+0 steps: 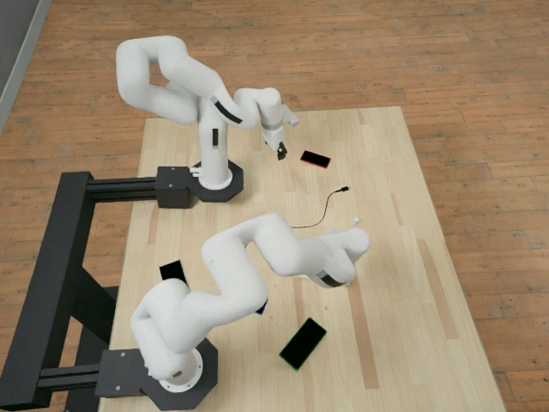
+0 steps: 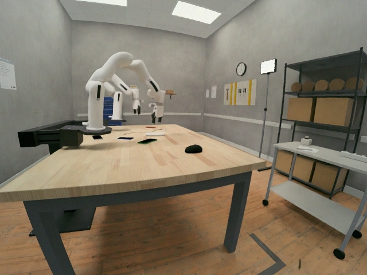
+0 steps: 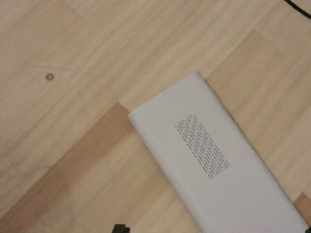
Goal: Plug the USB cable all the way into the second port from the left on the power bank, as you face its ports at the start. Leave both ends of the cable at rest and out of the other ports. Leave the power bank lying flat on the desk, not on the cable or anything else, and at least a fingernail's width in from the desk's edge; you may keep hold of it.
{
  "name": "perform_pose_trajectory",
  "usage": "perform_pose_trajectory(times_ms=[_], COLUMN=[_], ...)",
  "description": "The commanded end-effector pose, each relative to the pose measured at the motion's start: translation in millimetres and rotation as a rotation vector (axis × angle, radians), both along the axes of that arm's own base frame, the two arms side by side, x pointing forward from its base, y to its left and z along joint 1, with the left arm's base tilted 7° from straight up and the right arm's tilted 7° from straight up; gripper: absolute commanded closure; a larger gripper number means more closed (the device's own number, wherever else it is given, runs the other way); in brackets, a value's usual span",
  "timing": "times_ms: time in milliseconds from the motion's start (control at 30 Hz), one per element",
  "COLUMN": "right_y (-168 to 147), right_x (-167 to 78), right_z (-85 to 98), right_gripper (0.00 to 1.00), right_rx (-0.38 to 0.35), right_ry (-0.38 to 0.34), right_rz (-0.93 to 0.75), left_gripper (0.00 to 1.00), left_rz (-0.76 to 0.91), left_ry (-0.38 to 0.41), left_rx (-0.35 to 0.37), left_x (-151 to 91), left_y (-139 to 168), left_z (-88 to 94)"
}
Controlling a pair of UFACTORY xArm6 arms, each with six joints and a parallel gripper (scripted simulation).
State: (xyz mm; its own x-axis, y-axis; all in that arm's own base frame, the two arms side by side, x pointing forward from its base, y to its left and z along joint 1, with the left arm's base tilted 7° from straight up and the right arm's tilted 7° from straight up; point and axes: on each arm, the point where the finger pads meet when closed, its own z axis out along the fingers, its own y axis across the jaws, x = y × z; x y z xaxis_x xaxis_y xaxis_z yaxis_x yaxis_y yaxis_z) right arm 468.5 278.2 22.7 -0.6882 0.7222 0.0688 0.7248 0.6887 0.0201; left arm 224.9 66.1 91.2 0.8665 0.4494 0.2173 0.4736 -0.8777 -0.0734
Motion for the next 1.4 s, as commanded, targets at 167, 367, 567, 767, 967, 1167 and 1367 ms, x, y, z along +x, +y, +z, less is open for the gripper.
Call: perform_pose_trajectory(times_ms=[167,367,567,767,967,1167,1367], right_y=[1,1,1,1,1,1,4], right_x=[2,2,2,2,2,1,2], right_z=[2.3,2.3,2.3,2.3,2.3,1.7,-2.5], right_gripper=[0.00,0.00,0.00,0.00,0.00,0.00,0.00], right_rx=[0.003,0.003,0.003,0.003,0.003,0.001,-0.015], right_ry=[-0.005,-0.005,-0.005,-0.005,-0.005,-0.004,-0.002], right_rz=[0.000,0.000,0.000,0.000,0.000,-0.012,-0.159], left_gripper=[0.00,0.00,0.00,0.00,0.00,0.00,0.00], left_rz=[0.000,0.000,0.000,0.000,0.000,-0.002,-0.027], left_ry=[-0.004,-0.004,-0.004,-0.004,-0.004,-0.004,0.011], left_rx=[0.001,0.001,0.001,0.001,0.001,0.000,-0.004], left_x=[1,1,1,1,1,2,11], left_y=[0,0,0,0,0,0,-1], left_z=[1.5,1.5,1.5,1.5,1.5,2.9,14.5])
